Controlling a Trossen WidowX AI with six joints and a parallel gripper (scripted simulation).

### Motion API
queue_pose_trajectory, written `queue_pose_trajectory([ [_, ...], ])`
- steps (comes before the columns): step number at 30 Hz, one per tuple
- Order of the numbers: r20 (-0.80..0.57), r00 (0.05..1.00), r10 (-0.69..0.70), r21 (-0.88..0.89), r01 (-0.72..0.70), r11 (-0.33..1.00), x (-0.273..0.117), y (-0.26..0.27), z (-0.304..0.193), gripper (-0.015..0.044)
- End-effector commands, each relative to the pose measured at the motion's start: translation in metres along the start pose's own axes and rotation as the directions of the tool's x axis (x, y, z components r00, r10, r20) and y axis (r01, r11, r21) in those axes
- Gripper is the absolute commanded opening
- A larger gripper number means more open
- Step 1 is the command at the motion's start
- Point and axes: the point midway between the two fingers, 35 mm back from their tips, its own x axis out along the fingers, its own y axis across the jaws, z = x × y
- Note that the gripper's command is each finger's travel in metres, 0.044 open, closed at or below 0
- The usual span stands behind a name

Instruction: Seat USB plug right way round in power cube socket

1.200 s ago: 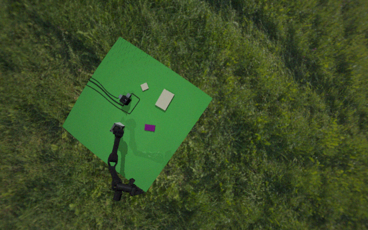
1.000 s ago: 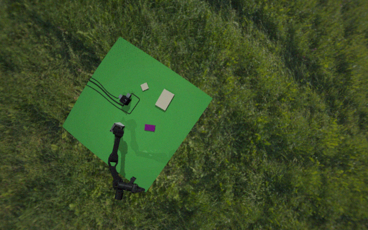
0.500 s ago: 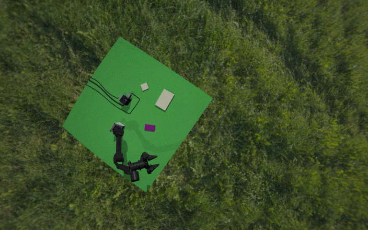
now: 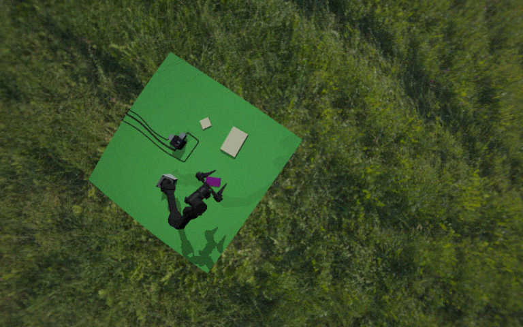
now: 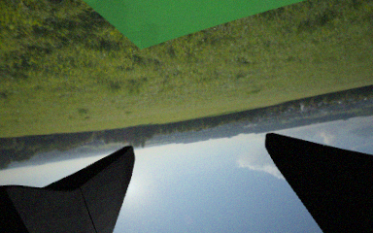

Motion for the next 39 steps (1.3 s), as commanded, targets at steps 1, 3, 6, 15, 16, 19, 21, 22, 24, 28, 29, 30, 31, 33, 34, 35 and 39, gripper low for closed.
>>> queue_pose_trajectory([
  [1, 0.094, 0.988, -0.122, -0.166, 0.136, 0.977, 0.028, -0.068, 0.013, 0.0440],
  [3, 0.146, 0.974, -0.173, -0.240, 0.205, 0.949, 0.038, -0.100, 0.022, 0.0440],
  [6, 0.234, 0.943, -0.238, -0.341, 0.309, 0.888, 0.049, -0.149, 0.040, 0.0440],
  [15, 0.536, 0.780, -0.323, -0.552, 0.613, 0.566, 0.054, -0.282, 0.122, 0.0440],
  [16, 0.571, 0.757, -0.319, -0.564, 0.643, 0.517, 0.052, -0.295, 0.134, 0.0440],
  [19, 0.673, 0.681, -0.288, -0.583, 0.728, 0.360, 0.042, -0.331, 0.171, 0.0440],
  [21, 0.737, 0.628, -0.249, -0.579, 0.778, 0.245, 0.033, -0.352, 0.198, 0.0440],
  [22, 0.768, 0.600, -0.224, -0.571, 0.800, 0.186, 0.027, -0.361, 0.212, 0.0440],
  [24, 0.823, 0.545, -0.162, -0.542, 0.838, 0.065, 0.015, -0.377, 0.240, 0.0440],
  [28, 0.900, 0.436, 0.015, -0.426, 0.887, -0.179, -0.011, -0.395, 0.299, 0.0440],
  [29, 0.906, 0.421, 0.045, -0.403, 0.890, -0.212, -0.015, -0.397, 0.307, 0.0440],
  [30, 0.907, 0.416, 0.056, -0.395, 0.891, -0.223, -0.014, -0.396, 0.309, 0.0440],
  [31, 0.908, 0.414, 0.060, -0.392, 0.892, -0.228, -0.014, -0.396, 0.309, 0.0440],
  [33, 0.908, 0.414, 0.060, -0.392, 0.892, -0.228, -0.014, -0.396, 0.309, 0.0440],
  [34, 0.908, 0.414, 0.060, -0.392, 0.892, -0.228, -0.014, -0.396, 0.309, 0.0440],
  [35, 0.908, 0.414, 0.060, -0.392, 0.892, -0.228, -0.013, -0.396, 0.309, 0.0440],
  [39, 0.908, 0.414, 0.060, -0.392, 0.892, -0.228, -0.012, -0.396, 0.309, 0.0440],
])
